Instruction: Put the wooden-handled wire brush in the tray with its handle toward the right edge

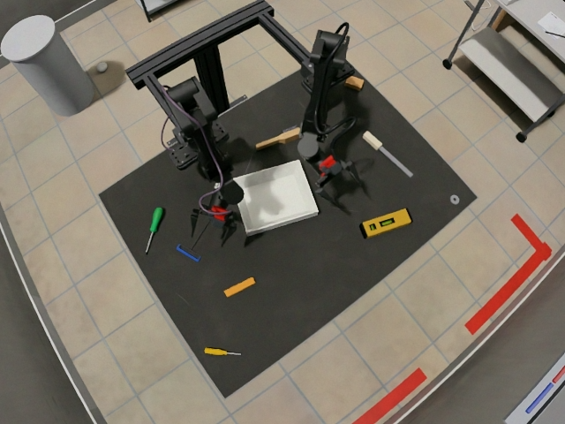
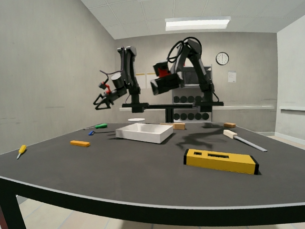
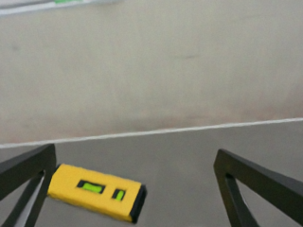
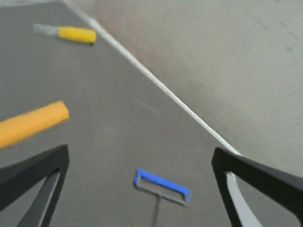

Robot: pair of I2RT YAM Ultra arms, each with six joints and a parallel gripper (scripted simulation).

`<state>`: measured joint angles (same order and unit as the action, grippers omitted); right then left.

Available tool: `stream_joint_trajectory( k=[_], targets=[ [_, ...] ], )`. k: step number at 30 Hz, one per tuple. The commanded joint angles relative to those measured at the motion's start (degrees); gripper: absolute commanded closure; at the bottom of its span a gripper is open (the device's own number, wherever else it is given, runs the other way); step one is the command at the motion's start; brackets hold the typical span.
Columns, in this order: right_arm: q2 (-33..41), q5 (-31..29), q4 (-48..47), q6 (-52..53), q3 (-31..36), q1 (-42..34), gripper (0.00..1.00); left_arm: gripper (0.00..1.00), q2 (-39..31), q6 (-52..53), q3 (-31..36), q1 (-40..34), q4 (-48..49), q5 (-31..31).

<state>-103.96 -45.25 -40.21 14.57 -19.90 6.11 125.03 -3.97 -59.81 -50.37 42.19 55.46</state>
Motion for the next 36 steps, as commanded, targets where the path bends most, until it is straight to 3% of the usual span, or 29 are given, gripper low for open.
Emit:
stream_joint_trajectory(
  k=[1, 7, 9, 10, 17, 24, 26, 28, 36],
  targets=[
    [3.5, 1.9, 11.8, -6.0, 1.6, -1.6, 0.00, 0.00, -7.2, -7.6, 7.6, 3.1, -5.1, -6.7],
    [8.2, 4.2, 25.6, -12.0, 3.1, -3.5, 0.00, 0.00, -18.6, -9.9, 20.6, 10.6, -9.6, -18.4],
    [8.2, 4.2, 25.6, -12.0, 3.1, -3.5, 0.00, 0.00, -18.6, -9.9, 20.6, 10.6, -9.6, -18.4],
    [9.3, 4.8, 30.8, -12.4, 2.4, -4.0, 0.00, 0.00, -21.2, -9.2, 22.5, 12.9, -11.1, -22.3],
    [12.2, 10.5, 43.6, -21.7, 4.3, -7.9, 0.00, 0.00, -31.5, -5.5, 32.5, 26.3, -15.3, -36.5],
    [12.2, 19.4, 50.0, -25.1, 7.2, -16.4, 0.00, 0.00, -36.9, 0.2, 35.8, 39.2, -20.3, -48.2],
    [12.2, 19.4, 50.0, -25.1, 7.2, -16.4, 0.00, 0.00, -36.9, 0.2, 35.8, 39.2, -20.3, -48.2],
    [12.5, 17.6, 50.1, -21.2, 6.3, -22.3, 0.00, 0.00, -37.5, 1.8, 34.9, 41.9, -21.8, -50.7],
    [16.0, 27.7, 48.7, -19.7, 7.0, -40.0, 0.00, 0.00, -38.5, 5.2, 34.1, 50.0, -24.9, -55.7]
  ],
)
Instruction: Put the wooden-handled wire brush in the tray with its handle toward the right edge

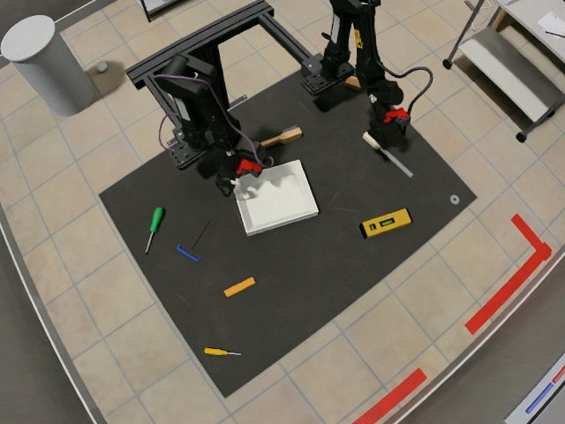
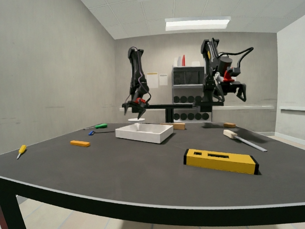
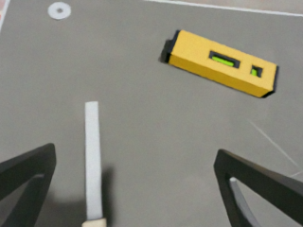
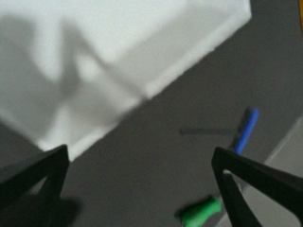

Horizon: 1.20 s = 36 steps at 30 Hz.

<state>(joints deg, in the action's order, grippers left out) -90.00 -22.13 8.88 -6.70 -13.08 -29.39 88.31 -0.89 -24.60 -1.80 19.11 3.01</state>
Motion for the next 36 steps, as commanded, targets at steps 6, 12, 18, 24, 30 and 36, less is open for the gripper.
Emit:
stream_joint_trajectory(
  k=[6, 12, 18, 24, 30, 36],
  targets=[
    [5.3, 10.2, -2.3, 5.1, -1.3, -15.7, 0.00, 0.00, -1.8, 2.3, -1.4, 2.8, -2.1, -3.1],
    [10.6, 19.2, -4.7, 11.3, -6.4, -25.6, 0.00, 0.00, -1.9, 1.9, -1.4, 2.9, -1.7, -3.1],
    [9.4, 25.2, -3.9, 9.5, -10.1, -34.4, 0.00, 0.00, -1.9, 1.9, -1.4, 3.0, -1.7, -3.1],
    [9.6, 27.2, -0.7, 8.0, -10.6, -38.6, 0.00, 0.00, -1.9, 1.9, -1.4, 3.0, -1.7, -3.1],
    [11.0, 28.3, 0.7, 7.7, -10.1, -42.0, 0.00, 0.00, -1.9, 1.9, -1.5, 3.0, -1.7, -3.1],
    [11.3, 27.7, -0.1, 8.3, -10.1, -42.5, 0.00, 0.00, -1.9, 1.9, -1.5, 3.0, -1.7, -3.1]
  ],
)
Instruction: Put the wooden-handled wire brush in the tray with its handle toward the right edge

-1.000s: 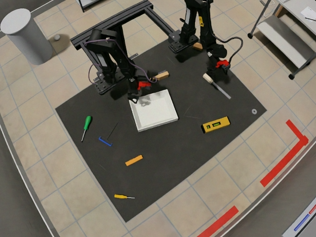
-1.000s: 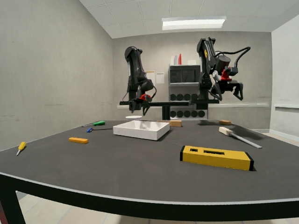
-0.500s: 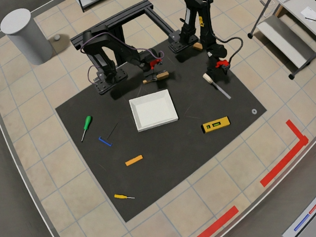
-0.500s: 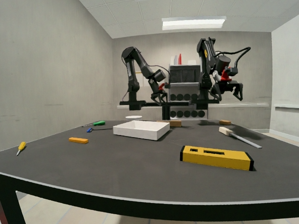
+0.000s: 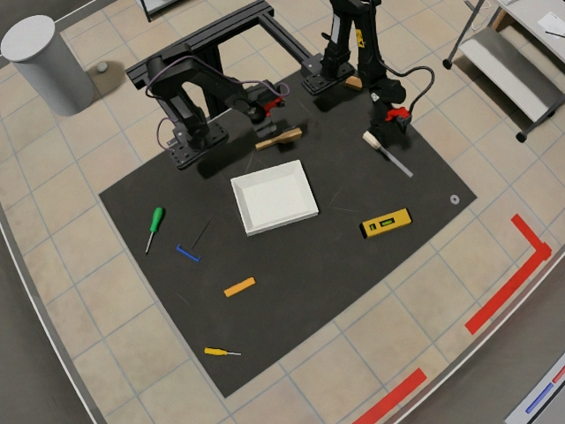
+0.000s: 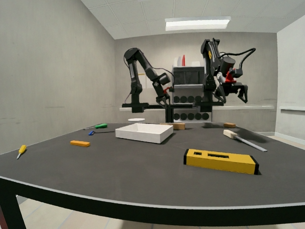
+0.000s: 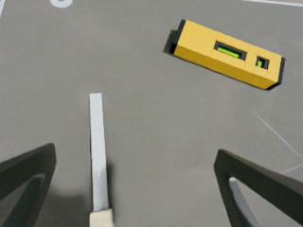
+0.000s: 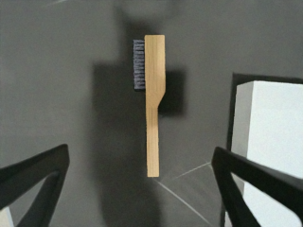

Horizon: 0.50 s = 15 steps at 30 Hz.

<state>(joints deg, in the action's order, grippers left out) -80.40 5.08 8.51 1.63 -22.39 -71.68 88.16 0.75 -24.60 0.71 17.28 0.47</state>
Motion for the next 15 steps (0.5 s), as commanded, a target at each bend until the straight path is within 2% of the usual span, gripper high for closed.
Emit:
stream_joint_trajectory(
  k=[1, 5, 9, 10, 15],
  targets=[
    [1.7, 0.5, 0.3, 0.0, -0.8, -0.2, 0.00, 0.00, -1.7, 0.3, -1.5, 0.4, 0.2, -0.6],
    [1.7, 0.5, 0.3, 0.0, -0.8, -0.2, 0.00, 0.00, -1.7, 0.3, -1.5, 0.4, 0.2, -0.6],
    [0.5, 0.0, 1.8, -0.7, -1.9, -0.3, 0.45, 0.00, -1.8, 5.3, -1.4, -0.1, -3.9, -2.5],
    [-0.6, -0.6, 2.2, -0.8, -2.3, -0.4, 0.51, 0.00, -2.0, 7.5, -1.5, -0.2, -5.4, -3.1],
    [-9.1, -1.9, 4.4, -1.8, -7.9, -0.7, 0.51, 0.00, -4.2, 22.1, -2.8, -2.1, -14.9, -7.8]
  ],
)
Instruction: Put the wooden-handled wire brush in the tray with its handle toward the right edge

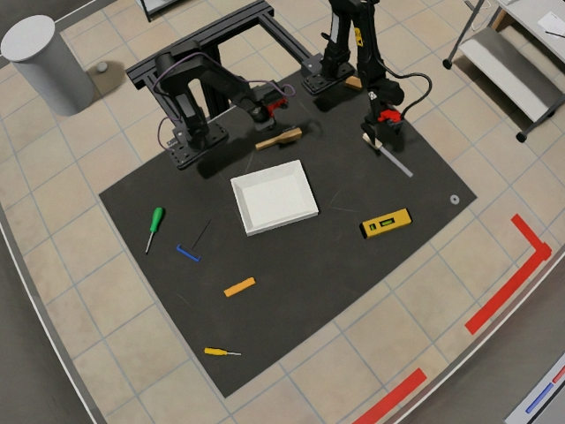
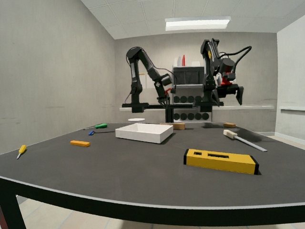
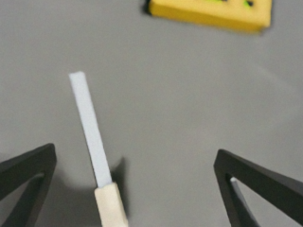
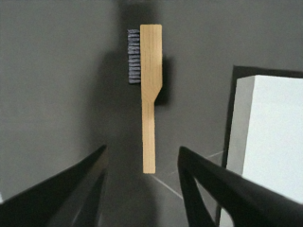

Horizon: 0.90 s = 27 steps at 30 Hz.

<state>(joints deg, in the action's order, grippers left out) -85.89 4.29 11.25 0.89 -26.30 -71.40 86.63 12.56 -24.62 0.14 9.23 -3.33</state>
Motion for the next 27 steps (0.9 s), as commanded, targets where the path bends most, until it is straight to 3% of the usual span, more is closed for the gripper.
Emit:
stream_joint_trajectory(
  k=[1, 7, 18, 22, 24, 27],
  targets=[
    [-5.3, -1.4, 2.1, -1.2, -5.1, -1.0, 0.51, 0.00, -3.2, 12.8, -3.2, -1.7, -8.8, -4.7],
    [-11.3, -2.2, 3.7, -1.8, -9.3, -1.3, 0.51, 0.00, -4.3, 22.1, -5.6, -2.6, -17.3, -8.0],
    [-25.3, -3.9, 7.3, -3.0, -19.0, -1.8, 0.51, 0.00, -7.4, 50.2, -13.6, -5.0, -42.3, -17.5],
    [-28.8, -4.4, 8.2, -3.3, -21.4, -1.9, 0.51, 0.00, -8.2, 59.9, -16.6, -5.9, -51.1, -20.8],
    [-28.8, -4.4, 8.2, -3.3, -21.4, -1.9, 0.51, 0.00, -8.2, 59.9, -16.6, -5.9, -51.1, -20.8],
    [-31.0, -4.7, 8.9, -3.5, -23.0, -2.0, 0.51, 0.00, -8.2, 68.9, -19.8, -6.5, -59.9, -23.6]
  ],
)
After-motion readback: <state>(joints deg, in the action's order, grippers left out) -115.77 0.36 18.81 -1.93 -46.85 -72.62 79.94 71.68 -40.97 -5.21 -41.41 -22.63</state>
